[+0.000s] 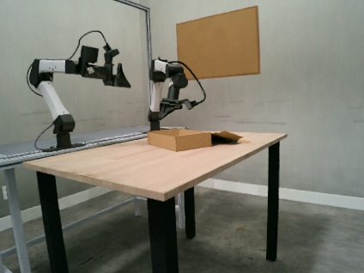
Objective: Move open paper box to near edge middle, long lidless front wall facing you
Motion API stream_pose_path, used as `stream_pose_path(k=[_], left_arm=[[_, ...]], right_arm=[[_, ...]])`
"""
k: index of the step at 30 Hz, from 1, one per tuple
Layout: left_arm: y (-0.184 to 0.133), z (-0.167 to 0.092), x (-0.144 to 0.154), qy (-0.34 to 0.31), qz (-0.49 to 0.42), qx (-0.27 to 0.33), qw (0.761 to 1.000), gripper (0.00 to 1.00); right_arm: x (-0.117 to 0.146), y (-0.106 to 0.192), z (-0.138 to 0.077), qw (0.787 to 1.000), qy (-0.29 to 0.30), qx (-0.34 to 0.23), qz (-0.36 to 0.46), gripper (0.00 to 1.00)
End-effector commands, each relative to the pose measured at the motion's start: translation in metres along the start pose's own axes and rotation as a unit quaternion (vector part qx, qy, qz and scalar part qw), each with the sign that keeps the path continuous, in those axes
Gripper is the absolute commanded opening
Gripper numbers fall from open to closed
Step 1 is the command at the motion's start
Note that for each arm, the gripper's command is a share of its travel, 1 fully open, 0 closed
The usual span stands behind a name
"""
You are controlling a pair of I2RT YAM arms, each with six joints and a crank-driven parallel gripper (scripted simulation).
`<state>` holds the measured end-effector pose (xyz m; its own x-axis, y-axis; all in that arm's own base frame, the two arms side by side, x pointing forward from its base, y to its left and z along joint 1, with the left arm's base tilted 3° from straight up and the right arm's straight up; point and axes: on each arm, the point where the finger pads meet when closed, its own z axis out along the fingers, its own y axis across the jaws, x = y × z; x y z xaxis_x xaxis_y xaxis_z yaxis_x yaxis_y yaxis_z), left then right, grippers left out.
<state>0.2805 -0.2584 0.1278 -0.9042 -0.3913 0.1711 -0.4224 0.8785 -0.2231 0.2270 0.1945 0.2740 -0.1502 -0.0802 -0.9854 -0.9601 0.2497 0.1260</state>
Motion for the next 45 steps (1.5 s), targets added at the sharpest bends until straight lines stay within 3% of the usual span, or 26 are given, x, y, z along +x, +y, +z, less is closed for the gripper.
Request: stream_pose_path(k=[1,4,10,17,45], left_arm=[[-0.003,0.008,-0.004,-0.019,-0.124,-0.022,0.992,0.30],[-0.004,0.011,-0.007,-0.026,-0.174,-0.026,0.984,0.30],[-0.009,0.019,-0.019,-0.048,-0.317,-0.036,0.946,0.30],[-0.013,0.027,-0.027,-0.060,-0.379,-0.033,0.923,0.30],[-0.009,0.060,-0.029,-0.054,-0.372,-0.036,0.926,0.30]], right_arm=[[-0.007,0.002,0.000,1.000,0.003,0.012,-0.022,1.00],[-0.006,0.002,0.000,1.000,0.004,0.016,-0.023,1.00],[0.003,-0.002,0.003,0.999,0.007,0.035,-0.014,1.00],[0.010,-0.007,0.002,0.998,0.008,0.056,-0.002,1.00],[0.038,-0.018,-0.001,0.995,0.014,0.093,0.039,1.00]])
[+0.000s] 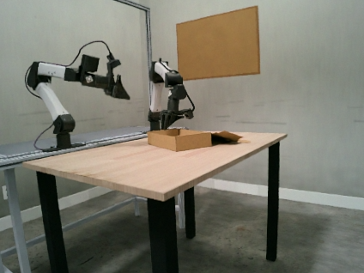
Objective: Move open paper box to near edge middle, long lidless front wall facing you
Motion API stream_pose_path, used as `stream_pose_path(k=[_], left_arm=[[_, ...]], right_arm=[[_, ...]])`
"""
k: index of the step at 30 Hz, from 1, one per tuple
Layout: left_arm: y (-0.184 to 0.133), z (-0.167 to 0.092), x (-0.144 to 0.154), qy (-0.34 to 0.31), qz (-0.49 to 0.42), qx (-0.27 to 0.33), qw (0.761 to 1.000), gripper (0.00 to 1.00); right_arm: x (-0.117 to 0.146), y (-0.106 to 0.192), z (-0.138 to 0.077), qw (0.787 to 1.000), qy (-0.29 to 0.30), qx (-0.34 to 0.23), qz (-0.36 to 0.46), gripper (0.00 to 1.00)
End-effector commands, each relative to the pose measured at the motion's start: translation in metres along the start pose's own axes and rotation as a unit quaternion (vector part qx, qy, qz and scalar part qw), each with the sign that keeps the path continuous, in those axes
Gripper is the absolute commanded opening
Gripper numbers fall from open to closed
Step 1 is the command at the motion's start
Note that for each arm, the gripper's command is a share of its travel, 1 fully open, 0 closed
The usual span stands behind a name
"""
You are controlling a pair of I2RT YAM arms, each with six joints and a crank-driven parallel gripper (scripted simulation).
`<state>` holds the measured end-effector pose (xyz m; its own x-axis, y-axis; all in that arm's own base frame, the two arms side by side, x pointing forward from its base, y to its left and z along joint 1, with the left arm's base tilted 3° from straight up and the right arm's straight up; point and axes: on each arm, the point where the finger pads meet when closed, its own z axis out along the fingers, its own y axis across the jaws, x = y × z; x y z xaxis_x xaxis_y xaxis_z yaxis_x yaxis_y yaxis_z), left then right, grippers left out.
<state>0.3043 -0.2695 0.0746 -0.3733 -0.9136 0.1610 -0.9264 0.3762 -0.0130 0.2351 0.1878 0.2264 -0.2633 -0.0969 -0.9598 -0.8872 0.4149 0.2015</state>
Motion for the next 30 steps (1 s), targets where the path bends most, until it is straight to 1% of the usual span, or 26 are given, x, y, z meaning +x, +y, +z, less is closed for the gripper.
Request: stream_pose_path(k=[1,6,9,12,14,19,23,25,27,28,29,30], left_arm=[[-0.002,0.009,0.000,-0.004,-0.003,0.003,1.000,0.30],[-0.002,0.017,-0.001,-0.004,-0.004,0.001,1.000,0.30],[-0.003,0.018,-0.001,-0.004,-0.004,0.003,1.000,0.30],[-0.002,0.024,-0.001,-0.004,-0.004,0.001,1.000,0.30],[-0.002,0.028,-0.002,-0.006,-0.004,0.000,1.000,0.30],[-0.002,0.035,-0.003,-0.008,-0.004,0.001,1.000,0.30],[-0.002,0.041,-0.003,-0.008,-0.004,0.001,1.000,0.24],[-0.002,0.041,-0.003,-0.008,-0.004,0.001,1.000,0.24],[-0.002,0.044,-0.003,-0.008,-0.005,0.001,1.000,0.21],[-0.002,0.046,-0.003,-0.009,-0.005,0.001,1.000,0.21],[-0.002,0.048,-0.003,-0.009,-0.005,-0.002,1.000,0.14],[-0.002,0.048,-0.003,-0.009,-0.005,-0.002,1.000,0.11]], right_arm=[[-0.007,-0.002,-0.002,1.000,-0.014,0.011,-0.010,1.00],[-0.001,-0.005,-0.001,1.000,-0.012,0.017,0.000,1.00],[-0.003,-0.005,-0.001,1.000,-0.015,0.018,-0.002,1.00],[0.000,-0.005,-0.001,1.000,-0.013,0.019,0.002,1.00],[-0.004,-0.005,-0.001,1.000,-0.016,0.018,-0.002,1.00],[-0.002,-0.006,-0.002,1.000,-0.013,0.022,-0.002,1.00],[-0.001,-0.006,-0.002,1.000,-0.011,0.021,0.000,1.00],[-0.001,-0.006,-0.002,1.000,-0.011,0.021,0.000,1.00],[-0.001,-0.006,-0.002,1.000,-0.011,0.020,0.000,1.00],[-0.001,-0.006,-0.002,1.000,-0.011,0.020,0.000,1.00],[-0.001,-0.006,-0.002,1.000,-0.011,0.020,0.000,1.00],[-0.001,-0.006,-0.002,1.000,-0.011,0.020,0.000,1.00]])
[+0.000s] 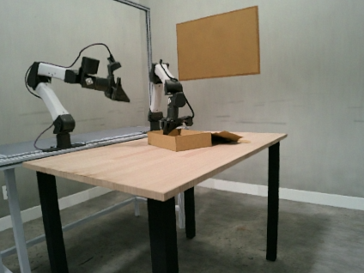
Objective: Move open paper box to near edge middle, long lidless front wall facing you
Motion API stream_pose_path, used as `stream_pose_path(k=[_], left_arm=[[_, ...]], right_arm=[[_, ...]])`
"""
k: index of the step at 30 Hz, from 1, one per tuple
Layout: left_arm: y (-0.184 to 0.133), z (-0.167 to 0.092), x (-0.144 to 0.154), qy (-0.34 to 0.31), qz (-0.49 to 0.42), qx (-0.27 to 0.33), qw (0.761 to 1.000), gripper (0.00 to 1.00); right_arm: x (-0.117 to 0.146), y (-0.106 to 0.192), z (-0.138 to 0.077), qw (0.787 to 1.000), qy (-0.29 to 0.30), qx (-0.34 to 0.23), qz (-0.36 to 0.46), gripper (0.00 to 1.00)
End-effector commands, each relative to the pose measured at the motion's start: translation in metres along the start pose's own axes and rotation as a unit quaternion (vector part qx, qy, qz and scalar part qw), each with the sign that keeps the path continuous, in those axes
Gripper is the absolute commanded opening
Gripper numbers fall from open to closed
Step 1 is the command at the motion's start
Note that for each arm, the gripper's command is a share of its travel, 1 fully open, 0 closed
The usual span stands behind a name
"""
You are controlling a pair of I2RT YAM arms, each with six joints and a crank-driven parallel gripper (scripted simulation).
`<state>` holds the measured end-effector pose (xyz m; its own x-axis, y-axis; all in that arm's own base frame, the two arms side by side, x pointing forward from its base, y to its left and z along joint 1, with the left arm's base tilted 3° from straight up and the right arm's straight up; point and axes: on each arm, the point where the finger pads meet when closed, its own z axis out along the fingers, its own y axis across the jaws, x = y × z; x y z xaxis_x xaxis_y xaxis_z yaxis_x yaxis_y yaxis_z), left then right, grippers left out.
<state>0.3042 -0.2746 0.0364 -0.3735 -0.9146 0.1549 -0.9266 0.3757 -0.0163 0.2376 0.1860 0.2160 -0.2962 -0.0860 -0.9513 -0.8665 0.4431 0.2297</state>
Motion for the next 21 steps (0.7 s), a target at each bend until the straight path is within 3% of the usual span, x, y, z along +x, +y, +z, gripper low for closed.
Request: stream_pose_path(k=[1,4,21], left_arm=[[-0.001,0.008,-0.001,-0.005,-0.005,-0.001,1.000,0.08],[-0.003,-0.003,0.001,0.000,-0.001,0.007,1.000,0.00],[0.008,0.002,-0.006,-0.002,0.056,-0.013,0.998,0.00]], right_arm=[[-0.010,0.000,-0.003,1.000,-0.014,0.006,-0.018,1.00],[-0.010,0.000,-0.003,1.000,-0.014,0.006,-0.018,1.00],[-0.010,0.000,-0.003,1.000,-0.014,0.006,-0.018,1.00]])
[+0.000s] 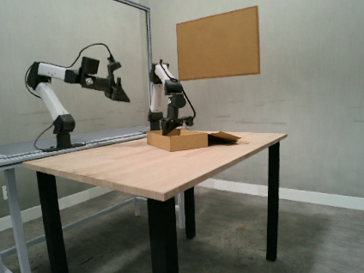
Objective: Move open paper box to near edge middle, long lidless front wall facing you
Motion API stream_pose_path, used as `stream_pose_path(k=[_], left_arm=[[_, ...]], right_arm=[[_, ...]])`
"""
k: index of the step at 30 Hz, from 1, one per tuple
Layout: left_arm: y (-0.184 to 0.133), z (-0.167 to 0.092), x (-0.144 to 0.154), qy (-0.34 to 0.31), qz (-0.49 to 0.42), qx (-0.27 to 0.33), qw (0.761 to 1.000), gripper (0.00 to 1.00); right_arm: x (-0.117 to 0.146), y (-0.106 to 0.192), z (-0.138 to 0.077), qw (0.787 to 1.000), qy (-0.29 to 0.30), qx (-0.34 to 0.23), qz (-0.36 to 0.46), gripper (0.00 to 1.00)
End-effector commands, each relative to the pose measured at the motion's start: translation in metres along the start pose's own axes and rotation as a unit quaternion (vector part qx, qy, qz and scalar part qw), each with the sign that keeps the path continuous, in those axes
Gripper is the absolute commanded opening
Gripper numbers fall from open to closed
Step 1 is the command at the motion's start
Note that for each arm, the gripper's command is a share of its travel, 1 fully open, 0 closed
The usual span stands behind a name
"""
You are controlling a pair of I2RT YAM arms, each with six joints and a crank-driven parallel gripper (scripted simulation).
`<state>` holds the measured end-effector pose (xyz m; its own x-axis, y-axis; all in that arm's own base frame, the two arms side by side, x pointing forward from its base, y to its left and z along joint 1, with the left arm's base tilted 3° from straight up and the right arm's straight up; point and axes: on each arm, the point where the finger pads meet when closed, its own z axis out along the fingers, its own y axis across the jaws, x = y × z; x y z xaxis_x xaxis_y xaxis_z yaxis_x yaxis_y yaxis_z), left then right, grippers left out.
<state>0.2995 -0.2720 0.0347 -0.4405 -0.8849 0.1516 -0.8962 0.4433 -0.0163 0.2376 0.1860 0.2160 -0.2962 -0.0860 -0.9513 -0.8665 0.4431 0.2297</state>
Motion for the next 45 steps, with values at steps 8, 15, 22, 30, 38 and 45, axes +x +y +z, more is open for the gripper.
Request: stream_pose_path(k=[8,15,22,30,38,45], left_arm=[[0.005,0.001,-0.006,0.000,0.045,-0.012,0.999,0.00],[0.008,0.001,-0.008,0.000,0.075,-0.015,0.997,0.00],[0.012,0.001,-0.010,0.000,0.105,-0.019,0.994,0.00],[0.015,0.001,-0.012,-0.002,0.131,-0.023,0.991,0.00],[0.020,0.001,-0.016,-0.004,0.165,-0.028,0.986,0.00],[0.021,0.000,-0.018,-0.005,0.187,-0.030,0.982,0.00]], right_arm=[[-0.010,0.000,-0.003,1.000,-0.014,0.006,-0.018,1.00],[-0.010,0.000,-0.003,1.000,-0.014,0.006,-0.018,1.00],[-0.010,0.000,-0.003,1.000,-0.014,0.006,-0.018,1.00],[-0.010,0.000,-0.003,1.000,-0.014,0.006,-0.018,1.00],[-0.010,0.000,-0.003,1.000,-0.014,0.006,-0.018,1.00],[-0.010,0.000,-0.003,1.000,-0.014,0.006,-0.018,1.00]])
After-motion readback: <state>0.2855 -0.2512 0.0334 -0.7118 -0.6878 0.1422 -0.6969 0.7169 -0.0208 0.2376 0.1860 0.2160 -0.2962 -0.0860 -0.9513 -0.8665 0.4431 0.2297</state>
